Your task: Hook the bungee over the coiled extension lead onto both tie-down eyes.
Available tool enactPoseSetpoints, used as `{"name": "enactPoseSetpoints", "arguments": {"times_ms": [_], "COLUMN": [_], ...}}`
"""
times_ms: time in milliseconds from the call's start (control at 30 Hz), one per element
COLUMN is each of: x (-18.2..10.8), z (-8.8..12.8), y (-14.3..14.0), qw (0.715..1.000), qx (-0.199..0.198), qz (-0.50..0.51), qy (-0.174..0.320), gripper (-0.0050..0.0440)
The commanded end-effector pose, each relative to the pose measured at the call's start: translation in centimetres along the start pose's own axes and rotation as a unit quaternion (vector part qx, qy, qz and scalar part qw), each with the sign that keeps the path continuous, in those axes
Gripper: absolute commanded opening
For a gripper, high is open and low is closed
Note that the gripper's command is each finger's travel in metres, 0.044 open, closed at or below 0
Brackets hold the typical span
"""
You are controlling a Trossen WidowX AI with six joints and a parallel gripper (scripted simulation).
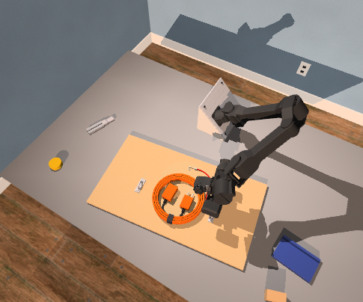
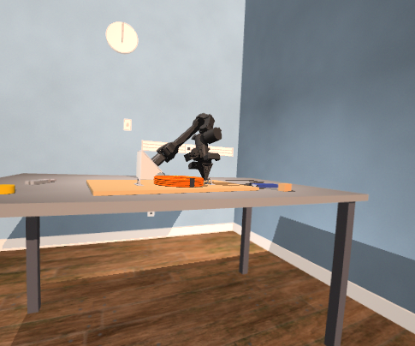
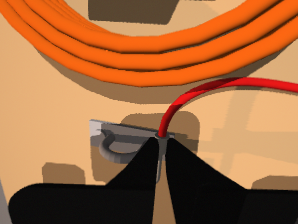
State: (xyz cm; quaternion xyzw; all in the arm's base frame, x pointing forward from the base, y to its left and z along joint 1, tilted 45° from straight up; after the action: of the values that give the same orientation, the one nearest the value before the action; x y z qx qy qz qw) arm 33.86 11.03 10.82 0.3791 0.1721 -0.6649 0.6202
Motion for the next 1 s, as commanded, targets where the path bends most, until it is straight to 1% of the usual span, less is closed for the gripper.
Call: {"name": "enactPoseSetpoints", "arguments": {"times_ms": [0,533,967], "x": [-0.14,0.21,0.08], "z": [0.24,0.0,0.13], "y": [0.47,0.95,0.66], "qw": [1.0,1.0,1.0], "qx": [0.006,0.006,0.006], "qz": [0.004,0.005,0.004], "qy": [0.001,0.002,0.0], "gripper": [-0.005,-0.005,-0.005]}}
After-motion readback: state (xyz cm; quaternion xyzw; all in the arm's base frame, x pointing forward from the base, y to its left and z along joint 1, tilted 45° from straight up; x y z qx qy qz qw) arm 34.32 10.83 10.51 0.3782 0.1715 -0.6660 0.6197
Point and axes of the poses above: the point midway between the two fingers, 35 mm back from their tips, its own z axis back along the fingers, its own y axis across the jaws, x = y × z, the point moved 2 cm from there along z, back along the fingers, and after that the axes turned 4 degrees about -z, right-handed, at the moved point
